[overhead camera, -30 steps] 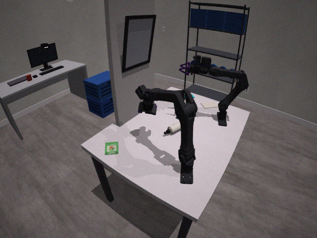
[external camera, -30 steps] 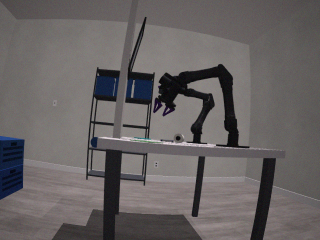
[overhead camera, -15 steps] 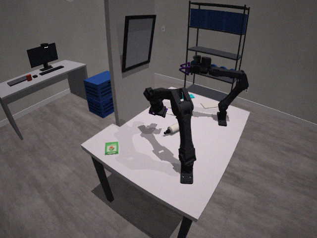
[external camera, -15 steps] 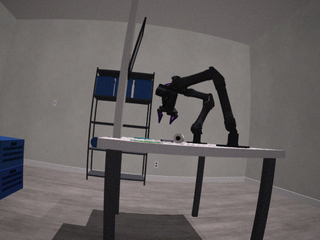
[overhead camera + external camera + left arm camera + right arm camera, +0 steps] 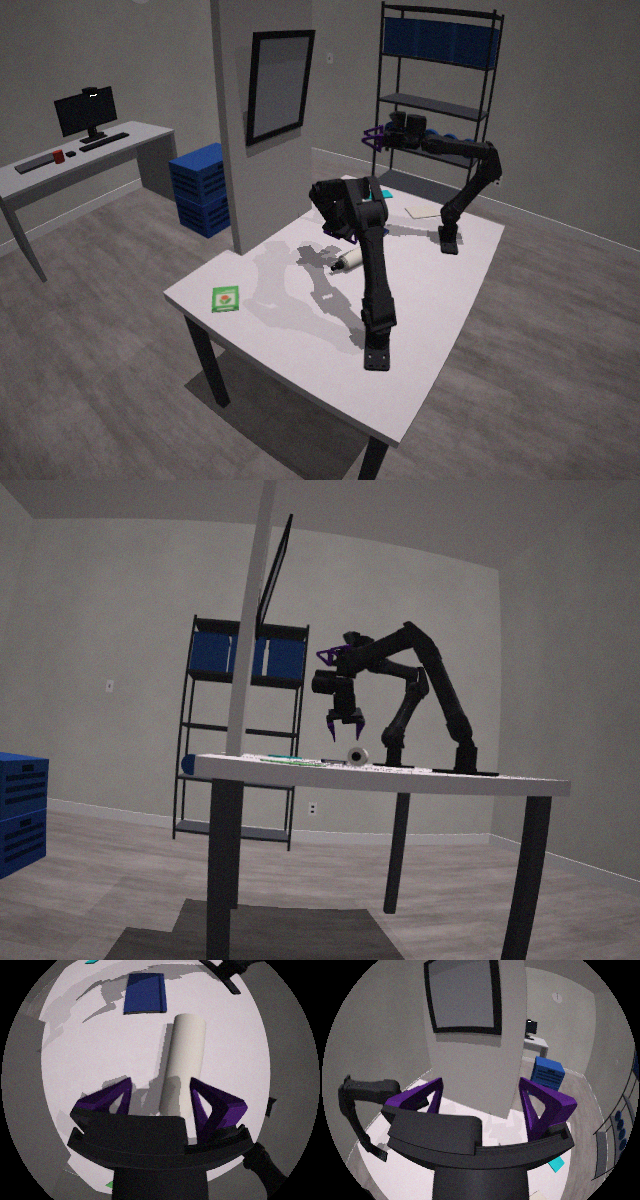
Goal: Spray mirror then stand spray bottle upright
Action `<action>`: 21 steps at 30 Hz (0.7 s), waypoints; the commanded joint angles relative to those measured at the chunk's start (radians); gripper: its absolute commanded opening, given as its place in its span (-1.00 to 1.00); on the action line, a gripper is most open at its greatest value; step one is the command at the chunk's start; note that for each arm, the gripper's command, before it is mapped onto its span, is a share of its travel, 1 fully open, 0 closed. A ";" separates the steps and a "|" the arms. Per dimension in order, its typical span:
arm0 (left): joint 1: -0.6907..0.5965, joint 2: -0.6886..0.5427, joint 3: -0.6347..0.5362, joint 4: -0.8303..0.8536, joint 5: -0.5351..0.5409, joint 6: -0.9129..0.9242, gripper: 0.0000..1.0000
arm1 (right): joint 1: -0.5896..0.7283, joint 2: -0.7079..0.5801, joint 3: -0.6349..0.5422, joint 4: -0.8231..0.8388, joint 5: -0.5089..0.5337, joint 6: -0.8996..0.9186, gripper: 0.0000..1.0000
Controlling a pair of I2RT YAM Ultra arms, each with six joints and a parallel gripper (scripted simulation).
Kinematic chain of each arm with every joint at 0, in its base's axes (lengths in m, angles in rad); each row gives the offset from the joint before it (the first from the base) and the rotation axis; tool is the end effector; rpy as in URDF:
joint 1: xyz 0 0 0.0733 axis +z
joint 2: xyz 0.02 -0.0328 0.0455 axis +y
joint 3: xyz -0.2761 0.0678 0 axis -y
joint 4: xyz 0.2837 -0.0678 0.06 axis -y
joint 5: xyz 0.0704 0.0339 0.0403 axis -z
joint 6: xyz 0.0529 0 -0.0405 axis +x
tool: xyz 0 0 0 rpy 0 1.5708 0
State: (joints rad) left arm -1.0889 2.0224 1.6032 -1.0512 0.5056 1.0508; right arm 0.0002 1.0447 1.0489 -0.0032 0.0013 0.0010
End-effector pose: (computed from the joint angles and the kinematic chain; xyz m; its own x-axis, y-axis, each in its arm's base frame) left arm 0.1801 -0.3973 0.1904 0.4632 0.7526 -0.4680 0.7966 -0.5850 -0.1525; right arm 0.2881 0.0011 0.4187 0.0010 0.0010 -1.0000 0.0011 1.0000 0.0010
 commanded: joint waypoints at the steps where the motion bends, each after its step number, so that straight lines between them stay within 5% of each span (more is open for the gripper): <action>1: -0.027 0.009 0.048 -0.058 0.050 0.055 0.49 | -0.003 0.012 -0.006 -0.016 -0.005 -0.006 1.00; 21: -0.102 0.048 0.096 -0.115 0.073 0.104 0.49 | -0.003 0.012 -0.006 -0.016 -0.005 -0.006 1.00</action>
State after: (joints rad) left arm -1.1797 2.0945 1.6585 -1.1538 0.5499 1.1446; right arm 0.0002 1.0447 1.0489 -0.0032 0.0013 0.0010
